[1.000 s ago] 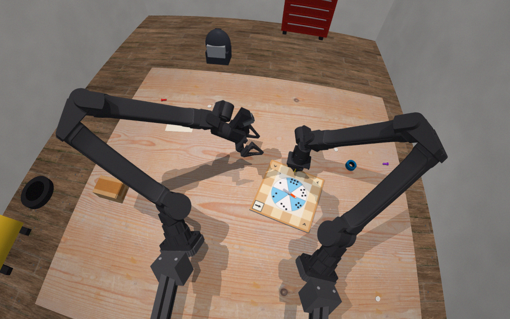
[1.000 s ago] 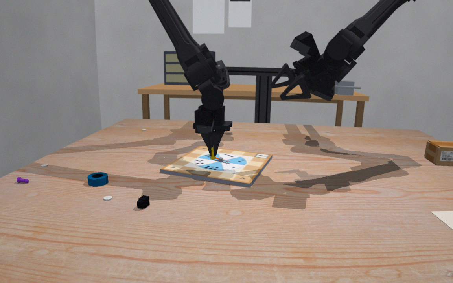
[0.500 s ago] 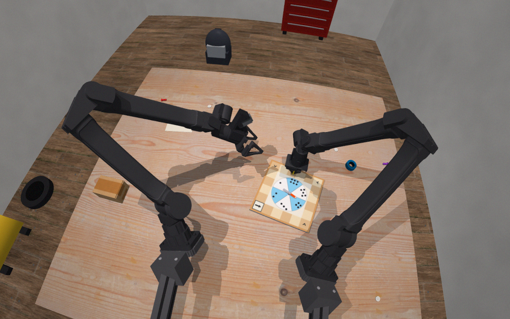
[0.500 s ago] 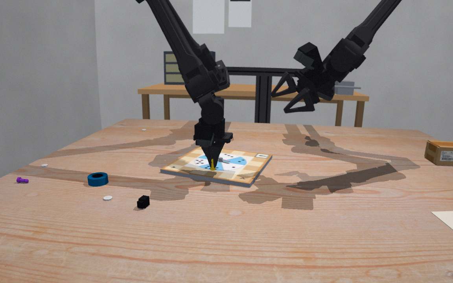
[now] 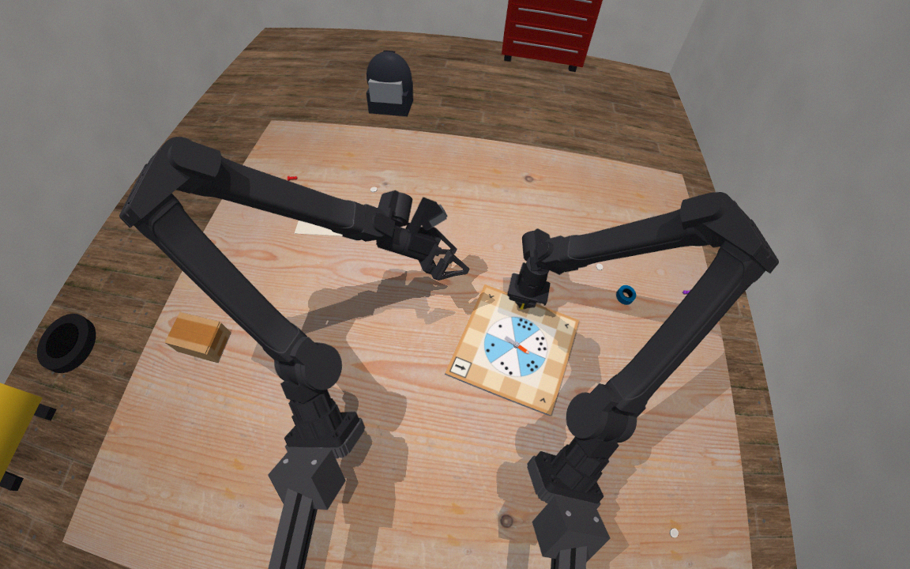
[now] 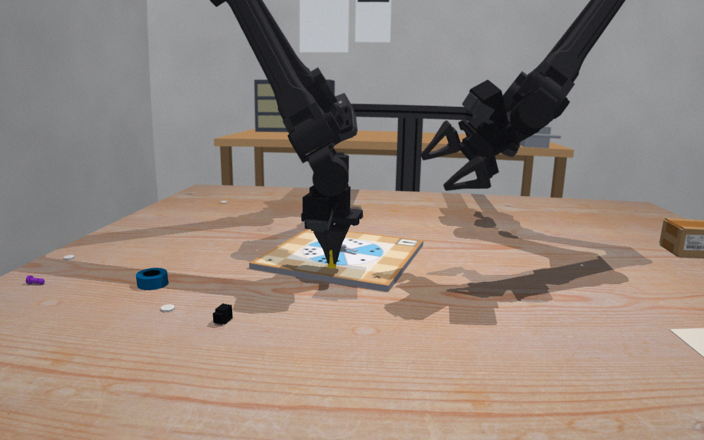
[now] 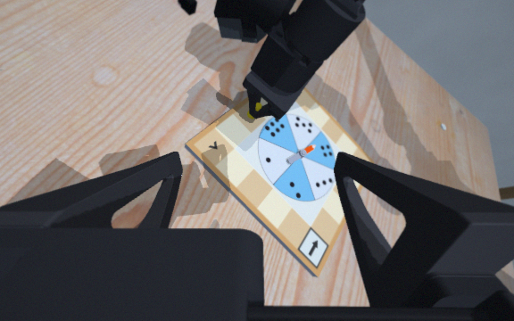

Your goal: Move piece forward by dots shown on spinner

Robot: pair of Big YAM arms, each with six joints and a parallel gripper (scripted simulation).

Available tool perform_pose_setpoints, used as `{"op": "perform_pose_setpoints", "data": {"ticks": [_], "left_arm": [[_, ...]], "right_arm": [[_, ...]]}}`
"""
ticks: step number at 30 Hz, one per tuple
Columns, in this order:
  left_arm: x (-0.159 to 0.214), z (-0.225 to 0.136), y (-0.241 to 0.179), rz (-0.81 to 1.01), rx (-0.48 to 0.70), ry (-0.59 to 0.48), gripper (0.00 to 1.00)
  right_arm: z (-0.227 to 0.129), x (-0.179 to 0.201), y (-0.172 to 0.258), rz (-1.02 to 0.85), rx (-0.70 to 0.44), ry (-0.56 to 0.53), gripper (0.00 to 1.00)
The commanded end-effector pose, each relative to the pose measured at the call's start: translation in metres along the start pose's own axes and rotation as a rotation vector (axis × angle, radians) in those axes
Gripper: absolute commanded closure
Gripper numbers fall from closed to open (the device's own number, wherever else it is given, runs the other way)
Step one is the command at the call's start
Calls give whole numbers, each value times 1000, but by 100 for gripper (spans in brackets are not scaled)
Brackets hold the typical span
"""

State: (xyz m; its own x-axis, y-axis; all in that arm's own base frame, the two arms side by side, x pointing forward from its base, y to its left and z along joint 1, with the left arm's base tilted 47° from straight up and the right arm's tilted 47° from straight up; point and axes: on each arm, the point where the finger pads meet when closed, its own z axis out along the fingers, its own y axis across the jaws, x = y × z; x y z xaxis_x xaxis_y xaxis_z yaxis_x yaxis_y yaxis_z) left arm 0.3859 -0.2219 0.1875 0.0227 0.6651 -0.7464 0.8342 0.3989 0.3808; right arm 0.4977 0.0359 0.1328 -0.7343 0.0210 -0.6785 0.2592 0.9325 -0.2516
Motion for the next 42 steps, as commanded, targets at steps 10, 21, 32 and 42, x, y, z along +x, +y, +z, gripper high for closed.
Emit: {"op": "perform_pose_setpoints", "data": {"ticks": [10,21,32,42], "left_arm": [[-22,-2,23,-39,-43,-63,0],[-22,-2,23,-33,-43,-63,0],[-22,-2,23,-33,-43,-63,0],[0,3,12,-49,-15,-12,0]], "right_arm": [[5,-9,3,-2,-7,-19,75],[-15,12,4,-9,-11,-1,61],[-56,-9,5,13,-21,-33,0],[-91,-32,4,-4,-32,-97,0]]}}
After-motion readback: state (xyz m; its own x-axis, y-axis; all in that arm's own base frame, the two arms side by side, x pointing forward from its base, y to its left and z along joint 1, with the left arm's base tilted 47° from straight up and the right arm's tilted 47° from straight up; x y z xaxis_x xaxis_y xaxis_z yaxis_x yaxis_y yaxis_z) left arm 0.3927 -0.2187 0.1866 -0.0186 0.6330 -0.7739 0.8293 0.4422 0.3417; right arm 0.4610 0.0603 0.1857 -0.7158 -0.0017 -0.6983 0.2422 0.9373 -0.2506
